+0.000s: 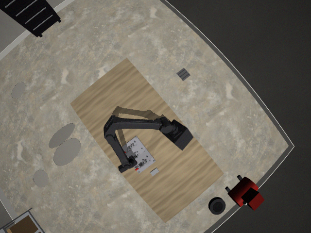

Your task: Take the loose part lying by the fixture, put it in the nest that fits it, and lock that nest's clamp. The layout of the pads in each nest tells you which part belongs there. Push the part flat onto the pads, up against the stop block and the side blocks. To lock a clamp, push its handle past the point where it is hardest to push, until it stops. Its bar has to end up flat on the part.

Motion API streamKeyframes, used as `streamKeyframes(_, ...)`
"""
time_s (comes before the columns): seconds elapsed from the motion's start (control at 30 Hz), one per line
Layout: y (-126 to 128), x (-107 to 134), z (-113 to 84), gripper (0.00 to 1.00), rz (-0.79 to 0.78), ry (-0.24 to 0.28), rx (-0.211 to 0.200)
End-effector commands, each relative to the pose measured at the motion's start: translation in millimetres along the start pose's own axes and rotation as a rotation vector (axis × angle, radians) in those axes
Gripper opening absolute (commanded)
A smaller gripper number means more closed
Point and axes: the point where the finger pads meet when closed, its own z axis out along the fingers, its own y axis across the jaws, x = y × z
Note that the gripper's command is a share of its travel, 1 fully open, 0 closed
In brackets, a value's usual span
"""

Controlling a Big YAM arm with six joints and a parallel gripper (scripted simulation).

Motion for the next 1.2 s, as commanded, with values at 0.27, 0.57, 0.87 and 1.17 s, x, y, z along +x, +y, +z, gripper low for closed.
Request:
streamKeyframes(0.27, -1.6, 7.3, 14.9, 0.0, 0.005, 0.021, 0.001)
streamKeyframes(0.57, -1.6, 7.3, 14.9, 0.0, 0.005, 0.021, 0.001)
streamKeyframes(0.87, -1.6, 7.3, 14.9, 0.0, 0.005, 0.021, 0.001)
streamKeyframes(1.17, -1.6, 7.3, 14.9, 0.0, 0.005, 0.021, 0.001)
